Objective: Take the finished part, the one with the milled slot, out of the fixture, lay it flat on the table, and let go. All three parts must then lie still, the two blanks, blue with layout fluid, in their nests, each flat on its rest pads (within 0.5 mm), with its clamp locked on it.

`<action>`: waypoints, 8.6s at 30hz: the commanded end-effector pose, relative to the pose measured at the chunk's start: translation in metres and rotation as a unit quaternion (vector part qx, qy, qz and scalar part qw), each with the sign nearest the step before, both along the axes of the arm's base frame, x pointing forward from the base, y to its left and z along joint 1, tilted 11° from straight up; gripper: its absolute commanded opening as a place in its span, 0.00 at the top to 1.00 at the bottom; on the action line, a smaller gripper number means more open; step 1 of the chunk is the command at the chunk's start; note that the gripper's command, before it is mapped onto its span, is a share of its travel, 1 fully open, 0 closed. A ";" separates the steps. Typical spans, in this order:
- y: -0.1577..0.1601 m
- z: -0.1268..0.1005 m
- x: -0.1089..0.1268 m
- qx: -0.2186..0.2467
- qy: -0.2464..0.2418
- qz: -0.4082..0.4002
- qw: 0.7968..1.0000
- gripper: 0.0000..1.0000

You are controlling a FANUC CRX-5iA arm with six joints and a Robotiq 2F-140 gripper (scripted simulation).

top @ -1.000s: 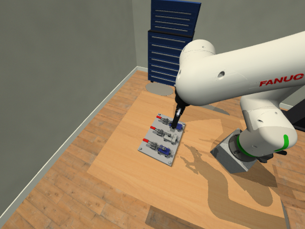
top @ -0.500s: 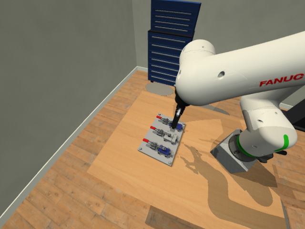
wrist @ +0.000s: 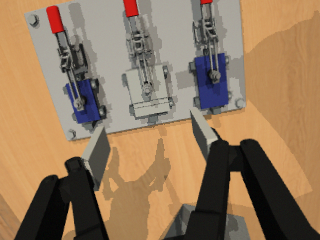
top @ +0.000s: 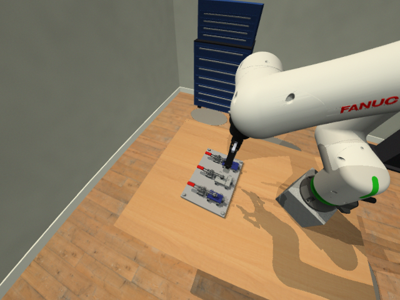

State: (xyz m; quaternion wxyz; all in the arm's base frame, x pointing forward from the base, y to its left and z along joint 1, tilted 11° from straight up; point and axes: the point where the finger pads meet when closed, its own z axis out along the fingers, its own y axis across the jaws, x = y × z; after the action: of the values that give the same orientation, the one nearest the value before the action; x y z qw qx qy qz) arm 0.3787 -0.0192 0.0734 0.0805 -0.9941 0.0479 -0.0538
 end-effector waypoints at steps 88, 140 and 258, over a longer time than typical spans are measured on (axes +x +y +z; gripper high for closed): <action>0.000 0.000 0.000 0.000 0.000 0.000 1.000 0.72; 0.000 0.000 0.000 0.000 0.000 0.000 1.000 0.72; -0.005 -0.046 0.139 0.000 0.000 0.000 1.000 0.72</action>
State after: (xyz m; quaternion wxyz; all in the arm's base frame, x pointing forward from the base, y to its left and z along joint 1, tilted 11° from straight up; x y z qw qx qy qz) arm 0.5132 -0.0237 0.0273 0.0804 -0.9941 0.0478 -0.0544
